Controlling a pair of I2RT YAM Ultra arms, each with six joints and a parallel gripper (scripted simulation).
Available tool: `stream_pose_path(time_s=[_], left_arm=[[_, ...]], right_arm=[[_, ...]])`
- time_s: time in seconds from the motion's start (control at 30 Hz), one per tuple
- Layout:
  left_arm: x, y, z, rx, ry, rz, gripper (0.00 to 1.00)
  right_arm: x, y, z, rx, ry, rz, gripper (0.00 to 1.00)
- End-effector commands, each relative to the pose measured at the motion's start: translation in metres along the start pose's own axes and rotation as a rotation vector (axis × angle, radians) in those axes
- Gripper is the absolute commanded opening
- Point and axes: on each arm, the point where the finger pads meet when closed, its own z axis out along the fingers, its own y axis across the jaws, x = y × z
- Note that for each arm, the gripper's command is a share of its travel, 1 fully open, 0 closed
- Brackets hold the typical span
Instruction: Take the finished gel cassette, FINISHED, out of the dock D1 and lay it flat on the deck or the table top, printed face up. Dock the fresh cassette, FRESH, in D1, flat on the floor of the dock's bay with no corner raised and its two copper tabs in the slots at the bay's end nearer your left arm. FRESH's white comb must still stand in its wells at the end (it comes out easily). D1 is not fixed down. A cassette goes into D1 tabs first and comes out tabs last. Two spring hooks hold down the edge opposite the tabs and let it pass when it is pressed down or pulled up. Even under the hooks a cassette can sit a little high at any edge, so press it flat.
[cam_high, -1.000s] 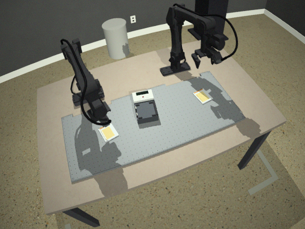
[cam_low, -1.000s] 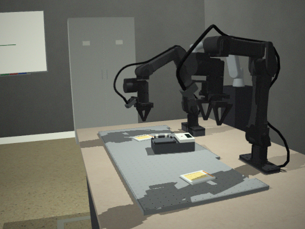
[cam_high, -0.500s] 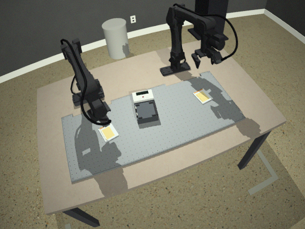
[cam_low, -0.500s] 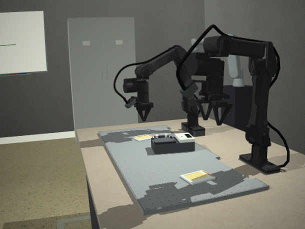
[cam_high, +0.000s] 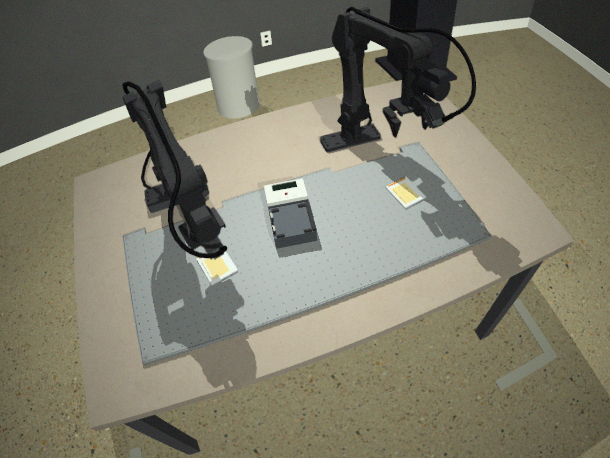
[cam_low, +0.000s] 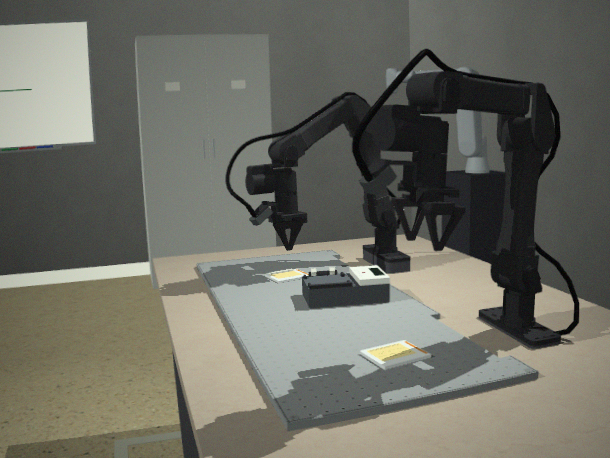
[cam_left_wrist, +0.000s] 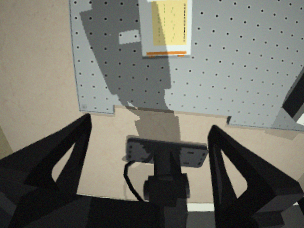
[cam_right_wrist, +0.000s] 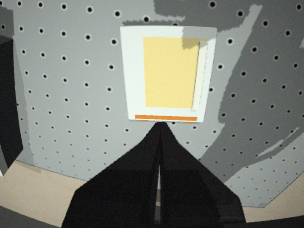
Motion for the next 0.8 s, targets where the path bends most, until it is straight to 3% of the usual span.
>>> stream_pose_path(time_s=[0.0,0.13,0.17,0.77], left_arm=[[-0.0023,0.0037,-0.0151,0.001,0.017,-0.005,1.0],[-0.0023,0.0037,-0.0151,0.001,0.017,-0.005,1.0],[-0.0023,0.0037,-0.0151,0.001,0.017,-0.005,1.0],[-0.0023,0.0037,-0.0151,0.001,0.017,-0.005,1.0]], right_arm=[[-0.0055,0.0016,0.0046,0.009,-0.018,0.001,0.0],[-0.0055,0.0016,0.0046,0.009,-0.018,0.001,0.0],[-0.0052,0.0012,0.0034,0.0,-0.016,0.002,0.98],[-0.0037,-0.0001,-0.0014,0.0,-0.016,0.002,0.98]])
